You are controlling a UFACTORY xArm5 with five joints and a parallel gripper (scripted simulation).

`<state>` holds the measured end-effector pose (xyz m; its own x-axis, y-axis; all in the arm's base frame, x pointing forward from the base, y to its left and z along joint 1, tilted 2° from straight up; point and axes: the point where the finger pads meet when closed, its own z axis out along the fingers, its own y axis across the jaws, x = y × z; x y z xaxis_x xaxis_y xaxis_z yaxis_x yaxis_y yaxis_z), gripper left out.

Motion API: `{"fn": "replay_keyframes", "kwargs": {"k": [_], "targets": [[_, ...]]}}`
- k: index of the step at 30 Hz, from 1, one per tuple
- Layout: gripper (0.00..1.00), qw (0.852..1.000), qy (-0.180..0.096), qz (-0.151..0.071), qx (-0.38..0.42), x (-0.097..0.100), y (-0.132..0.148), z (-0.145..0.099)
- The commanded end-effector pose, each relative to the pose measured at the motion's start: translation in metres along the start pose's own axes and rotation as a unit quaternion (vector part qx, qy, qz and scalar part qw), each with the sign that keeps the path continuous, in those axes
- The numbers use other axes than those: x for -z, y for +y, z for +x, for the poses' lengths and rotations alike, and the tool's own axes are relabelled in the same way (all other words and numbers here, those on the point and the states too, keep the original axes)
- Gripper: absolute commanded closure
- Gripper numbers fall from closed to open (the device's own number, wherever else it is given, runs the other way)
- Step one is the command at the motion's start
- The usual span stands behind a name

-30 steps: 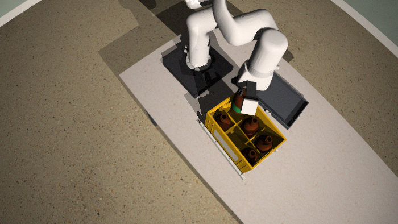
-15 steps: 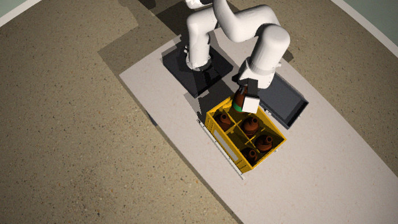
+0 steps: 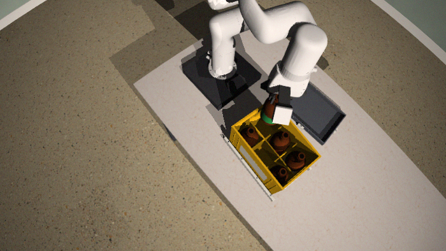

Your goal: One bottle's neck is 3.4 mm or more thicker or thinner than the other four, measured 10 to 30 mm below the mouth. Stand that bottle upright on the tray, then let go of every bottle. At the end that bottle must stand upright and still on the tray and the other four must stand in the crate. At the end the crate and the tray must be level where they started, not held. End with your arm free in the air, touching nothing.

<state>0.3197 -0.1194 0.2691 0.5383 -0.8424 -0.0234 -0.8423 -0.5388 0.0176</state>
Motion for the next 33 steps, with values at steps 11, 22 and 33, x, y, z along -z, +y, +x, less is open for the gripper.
{"fn": "replay_keyframes", "kwargs": {"k": [11,22,33], "targets": [[1.0,1.0,0.002,0.001,0.0,0.0053,-0.0005,0.0006],[1.0,1.0,0.002,0.001,0.0,0.0053,-0.0005,0.0006],[1.0,1.0,0.002,0.001,0.0,0.0084,-0.0003,0.0007]]}}
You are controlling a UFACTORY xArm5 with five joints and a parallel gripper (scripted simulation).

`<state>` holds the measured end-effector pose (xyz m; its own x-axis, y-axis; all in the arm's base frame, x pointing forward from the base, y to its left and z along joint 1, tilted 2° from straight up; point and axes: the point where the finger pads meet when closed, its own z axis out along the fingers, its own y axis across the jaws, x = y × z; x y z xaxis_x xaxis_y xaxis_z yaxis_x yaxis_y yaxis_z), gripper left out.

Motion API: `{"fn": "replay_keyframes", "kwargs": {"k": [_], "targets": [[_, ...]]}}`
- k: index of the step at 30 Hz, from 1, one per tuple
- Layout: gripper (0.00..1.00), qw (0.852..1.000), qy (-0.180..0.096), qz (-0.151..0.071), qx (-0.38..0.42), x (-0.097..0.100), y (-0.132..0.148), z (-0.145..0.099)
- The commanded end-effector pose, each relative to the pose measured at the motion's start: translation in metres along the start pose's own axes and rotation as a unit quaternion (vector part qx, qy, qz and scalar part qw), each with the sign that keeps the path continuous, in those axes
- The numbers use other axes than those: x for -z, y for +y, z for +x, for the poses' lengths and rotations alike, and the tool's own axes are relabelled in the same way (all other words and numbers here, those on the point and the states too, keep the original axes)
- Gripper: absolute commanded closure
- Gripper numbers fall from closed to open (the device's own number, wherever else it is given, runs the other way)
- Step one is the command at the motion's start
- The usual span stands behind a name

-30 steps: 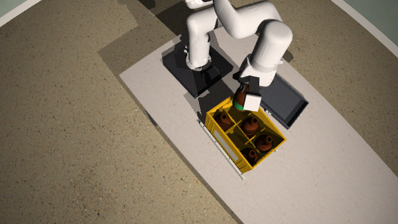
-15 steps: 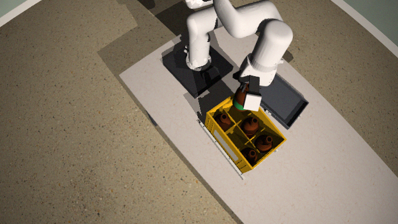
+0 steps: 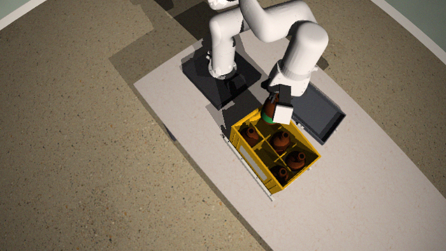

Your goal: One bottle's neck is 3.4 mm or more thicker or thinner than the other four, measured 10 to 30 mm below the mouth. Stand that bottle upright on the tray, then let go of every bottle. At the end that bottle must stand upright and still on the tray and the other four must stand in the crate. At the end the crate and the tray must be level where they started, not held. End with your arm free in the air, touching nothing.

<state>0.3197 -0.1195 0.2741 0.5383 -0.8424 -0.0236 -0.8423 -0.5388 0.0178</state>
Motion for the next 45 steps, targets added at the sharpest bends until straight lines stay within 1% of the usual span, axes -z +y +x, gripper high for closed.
{"fn": "replay_keyframes", "kwargs": {"k": [1,9,18,45], "targets": [[1.0,1.0,0.002,0.001,0.0,0.004,0.0,0.001],[1.0,1.0,0.002,0.001,0.0,0.013,0.0,0.001],[1.0,1.0,0.002,0.001,0.0,0.019,0.0,0.001],[1.0,1.0,0.002,0.001,0.0,0.019,0.0,0.0]]}}
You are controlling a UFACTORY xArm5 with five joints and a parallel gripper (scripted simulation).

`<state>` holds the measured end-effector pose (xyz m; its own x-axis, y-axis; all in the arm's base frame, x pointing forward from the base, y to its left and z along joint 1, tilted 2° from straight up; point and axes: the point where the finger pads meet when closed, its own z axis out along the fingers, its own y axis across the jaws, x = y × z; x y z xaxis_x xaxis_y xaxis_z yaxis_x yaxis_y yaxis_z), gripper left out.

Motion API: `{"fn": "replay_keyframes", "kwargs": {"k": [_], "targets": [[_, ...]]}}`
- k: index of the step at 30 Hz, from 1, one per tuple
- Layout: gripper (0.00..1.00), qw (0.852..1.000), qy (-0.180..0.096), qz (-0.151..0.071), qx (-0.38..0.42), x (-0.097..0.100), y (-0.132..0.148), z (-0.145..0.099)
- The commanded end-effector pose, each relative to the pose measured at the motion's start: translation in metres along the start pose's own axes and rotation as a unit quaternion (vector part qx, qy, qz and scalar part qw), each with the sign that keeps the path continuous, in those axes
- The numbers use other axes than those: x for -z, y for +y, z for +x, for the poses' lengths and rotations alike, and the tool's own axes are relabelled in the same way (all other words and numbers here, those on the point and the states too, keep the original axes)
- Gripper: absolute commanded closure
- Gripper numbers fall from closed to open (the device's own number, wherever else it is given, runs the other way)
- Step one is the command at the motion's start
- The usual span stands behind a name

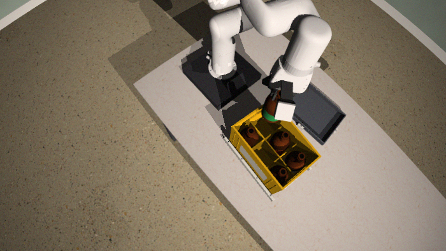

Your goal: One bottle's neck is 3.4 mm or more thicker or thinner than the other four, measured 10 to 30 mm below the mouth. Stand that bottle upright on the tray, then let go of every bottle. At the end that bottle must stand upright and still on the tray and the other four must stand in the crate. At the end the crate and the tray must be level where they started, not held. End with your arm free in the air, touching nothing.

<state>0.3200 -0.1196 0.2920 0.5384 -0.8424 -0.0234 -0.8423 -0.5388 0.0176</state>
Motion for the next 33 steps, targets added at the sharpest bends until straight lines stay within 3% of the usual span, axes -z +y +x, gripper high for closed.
{"fn": "replay_keyframes", "kwargs": {"k": [1,33], "targets": [[1.0,1.0,0.002,0.001,0.0,0.001,-0.001,0.001],[1.0,1.0,0.002,0.001,0.0,0.002,-0.011,-0.006]]}}
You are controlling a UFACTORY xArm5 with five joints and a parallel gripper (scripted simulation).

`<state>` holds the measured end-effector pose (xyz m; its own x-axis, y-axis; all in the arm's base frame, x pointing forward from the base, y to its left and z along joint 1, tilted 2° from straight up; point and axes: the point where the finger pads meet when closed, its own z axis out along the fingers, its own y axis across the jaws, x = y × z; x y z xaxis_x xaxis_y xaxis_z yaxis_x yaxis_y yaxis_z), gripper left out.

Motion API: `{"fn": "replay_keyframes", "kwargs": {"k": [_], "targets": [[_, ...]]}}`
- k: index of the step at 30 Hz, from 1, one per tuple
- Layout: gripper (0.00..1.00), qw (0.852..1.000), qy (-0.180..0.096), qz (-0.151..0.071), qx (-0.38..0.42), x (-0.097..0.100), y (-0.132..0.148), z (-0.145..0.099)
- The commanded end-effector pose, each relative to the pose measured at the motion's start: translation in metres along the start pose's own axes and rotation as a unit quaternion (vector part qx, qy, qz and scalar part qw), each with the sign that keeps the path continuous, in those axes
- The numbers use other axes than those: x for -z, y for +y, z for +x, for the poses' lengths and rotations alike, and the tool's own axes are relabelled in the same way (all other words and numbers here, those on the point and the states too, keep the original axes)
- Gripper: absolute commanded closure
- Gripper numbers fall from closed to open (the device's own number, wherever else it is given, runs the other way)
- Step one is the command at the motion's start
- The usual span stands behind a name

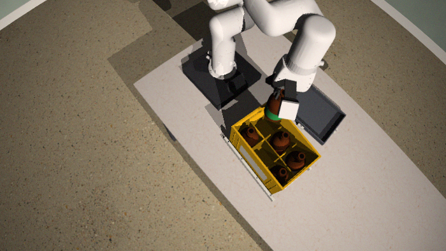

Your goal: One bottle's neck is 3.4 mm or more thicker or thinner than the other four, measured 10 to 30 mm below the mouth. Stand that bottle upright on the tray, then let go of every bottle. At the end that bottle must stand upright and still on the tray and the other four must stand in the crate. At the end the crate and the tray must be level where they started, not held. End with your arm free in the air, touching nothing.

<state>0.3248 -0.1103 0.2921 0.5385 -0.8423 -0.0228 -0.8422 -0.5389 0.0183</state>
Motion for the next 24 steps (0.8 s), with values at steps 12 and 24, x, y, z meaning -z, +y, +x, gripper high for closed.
{"fn": "replay_keyframes", "kwargs": {"k": [12,24], "targets": [[1.0,1.0,0.002,0.001,0.0,0.002,-0.012,-0.006],[1.0,1.0,0.003,0.001,0.0,0.002,-0.024,-0.013]]}}
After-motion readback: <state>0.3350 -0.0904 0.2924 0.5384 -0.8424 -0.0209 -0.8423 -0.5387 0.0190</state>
